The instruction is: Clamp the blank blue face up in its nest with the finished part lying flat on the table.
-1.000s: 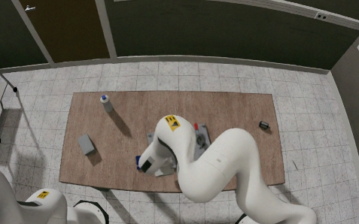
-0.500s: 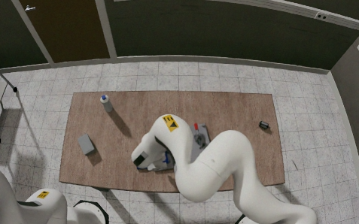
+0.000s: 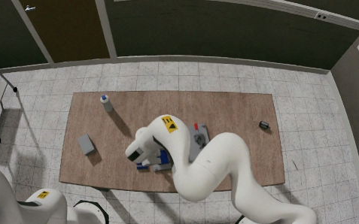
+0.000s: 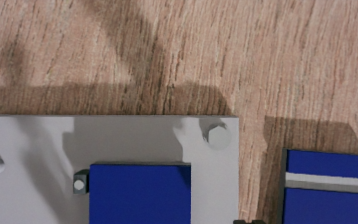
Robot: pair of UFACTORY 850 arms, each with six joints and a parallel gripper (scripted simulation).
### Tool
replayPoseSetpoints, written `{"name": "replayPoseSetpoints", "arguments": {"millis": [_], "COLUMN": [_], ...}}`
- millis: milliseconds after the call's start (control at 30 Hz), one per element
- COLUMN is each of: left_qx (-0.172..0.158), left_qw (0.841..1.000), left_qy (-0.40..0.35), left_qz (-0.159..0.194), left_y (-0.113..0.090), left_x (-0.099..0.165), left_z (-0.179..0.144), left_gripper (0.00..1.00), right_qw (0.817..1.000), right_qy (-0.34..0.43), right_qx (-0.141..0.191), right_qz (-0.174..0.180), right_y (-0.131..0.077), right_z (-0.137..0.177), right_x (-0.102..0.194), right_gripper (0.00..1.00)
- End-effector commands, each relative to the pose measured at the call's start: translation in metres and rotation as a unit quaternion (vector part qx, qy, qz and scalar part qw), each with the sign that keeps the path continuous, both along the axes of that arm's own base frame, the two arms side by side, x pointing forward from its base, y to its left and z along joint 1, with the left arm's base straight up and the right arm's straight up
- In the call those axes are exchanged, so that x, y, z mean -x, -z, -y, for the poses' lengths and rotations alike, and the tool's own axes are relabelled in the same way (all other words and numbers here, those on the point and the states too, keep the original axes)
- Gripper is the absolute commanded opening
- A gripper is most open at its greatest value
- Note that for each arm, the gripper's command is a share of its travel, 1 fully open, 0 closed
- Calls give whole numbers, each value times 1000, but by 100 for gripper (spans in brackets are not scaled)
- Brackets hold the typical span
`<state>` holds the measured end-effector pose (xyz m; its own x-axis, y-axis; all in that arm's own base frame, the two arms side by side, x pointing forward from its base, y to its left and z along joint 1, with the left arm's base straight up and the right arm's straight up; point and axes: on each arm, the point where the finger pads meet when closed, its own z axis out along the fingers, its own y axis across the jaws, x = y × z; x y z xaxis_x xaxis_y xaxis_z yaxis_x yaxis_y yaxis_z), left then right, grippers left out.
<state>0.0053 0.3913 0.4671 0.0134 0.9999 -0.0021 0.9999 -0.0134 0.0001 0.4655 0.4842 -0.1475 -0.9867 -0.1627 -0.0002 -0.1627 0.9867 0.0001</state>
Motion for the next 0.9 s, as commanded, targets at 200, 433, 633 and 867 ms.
{"name": "replayPoseSetpoints", "arguments": {"millis": [200, 433, 633, 867], "left_qx": [-1, -1, -1, -1], "left_qw": [1000, 1000, 1000, 1000], "left_qy": [0, 0, 0, 0], "left_qz": [0, 0, 0, 0], "left_y": [-1, -1, -1, -1], "left_x": [0, 0, 0, 0], "left_z": [0, 0, 0, 0], "left_gripper": [100, 100, 100, 100], "right_qw": [1000, 1000, 1000, 1000], "right_qy": [0, 0, 0, 0], "right_qx": [-1, -1, -1, -1], "right_qz": [1, 1, 1, 1], "right_y": [-1, 2, 12, 27], "right_z": [-4, -4, -4, -4], "right_x": [-3, -3, -3, -3], "right_gripper": [0, 0, 0, 0]}}
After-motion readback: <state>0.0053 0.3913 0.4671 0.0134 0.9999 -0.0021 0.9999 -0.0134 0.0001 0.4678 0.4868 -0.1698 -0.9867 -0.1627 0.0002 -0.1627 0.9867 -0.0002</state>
